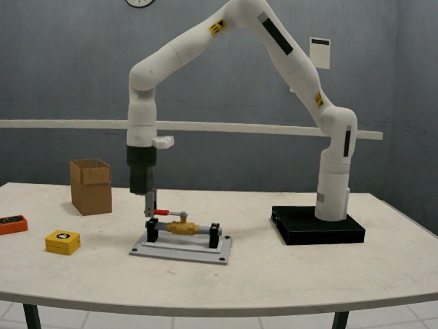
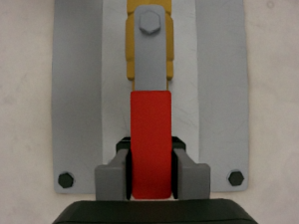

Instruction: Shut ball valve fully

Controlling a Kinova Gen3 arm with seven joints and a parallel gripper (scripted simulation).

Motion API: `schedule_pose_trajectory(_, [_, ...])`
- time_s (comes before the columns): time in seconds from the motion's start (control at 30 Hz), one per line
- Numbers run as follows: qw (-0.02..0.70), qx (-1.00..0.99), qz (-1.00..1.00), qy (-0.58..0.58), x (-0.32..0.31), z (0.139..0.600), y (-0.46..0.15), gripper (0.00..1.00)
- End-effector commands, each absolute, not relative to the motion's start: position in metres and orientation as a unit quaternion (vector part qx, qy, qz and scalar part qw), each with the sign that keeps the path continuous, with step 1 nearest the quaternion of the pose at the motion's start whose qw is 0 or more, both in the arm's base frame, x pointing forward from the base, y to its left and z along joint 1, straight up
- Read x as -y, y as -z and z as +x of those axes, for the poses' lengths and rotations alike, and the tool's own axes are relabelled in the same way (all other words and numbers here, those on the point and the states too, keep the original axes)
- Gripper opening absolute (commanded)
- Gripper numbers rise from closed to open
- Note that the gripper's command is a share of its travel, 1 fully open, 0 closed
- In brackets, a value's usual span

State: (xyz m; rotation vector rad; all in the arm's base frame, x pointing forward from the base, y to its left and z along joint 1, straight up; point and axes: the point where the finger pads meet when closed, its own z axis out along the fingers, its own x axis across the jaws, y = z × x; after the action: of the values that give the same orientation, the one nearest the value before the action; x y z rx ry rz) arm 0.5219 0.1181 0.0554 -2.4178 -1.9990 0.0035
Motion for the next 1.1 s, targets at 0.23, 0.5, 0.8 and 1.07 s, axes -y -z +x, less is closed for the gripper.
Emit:
schedule_pose_trajectory(0.23, [0.002, 0.637, -0.771, 0.000, -0.1182, 0.5226, -0.0566, 0.00])
schedule_pose_trajectory(0.5, [0.002, 0.635, -0.772, 0.000, -0.1178, 0.5225, -0.0566, 0.00])
schedule_pose_trajectory(0.8, [0.002, 0.611, -0.791, 0.000, -0.1128, 0.5214, -0.0565, 0.00])
schedule_pose_trajectory(1.07, [0.002, 0.596, -0.803, 0.000, -0.1097, 0.5206, -0.0565, 0.00])
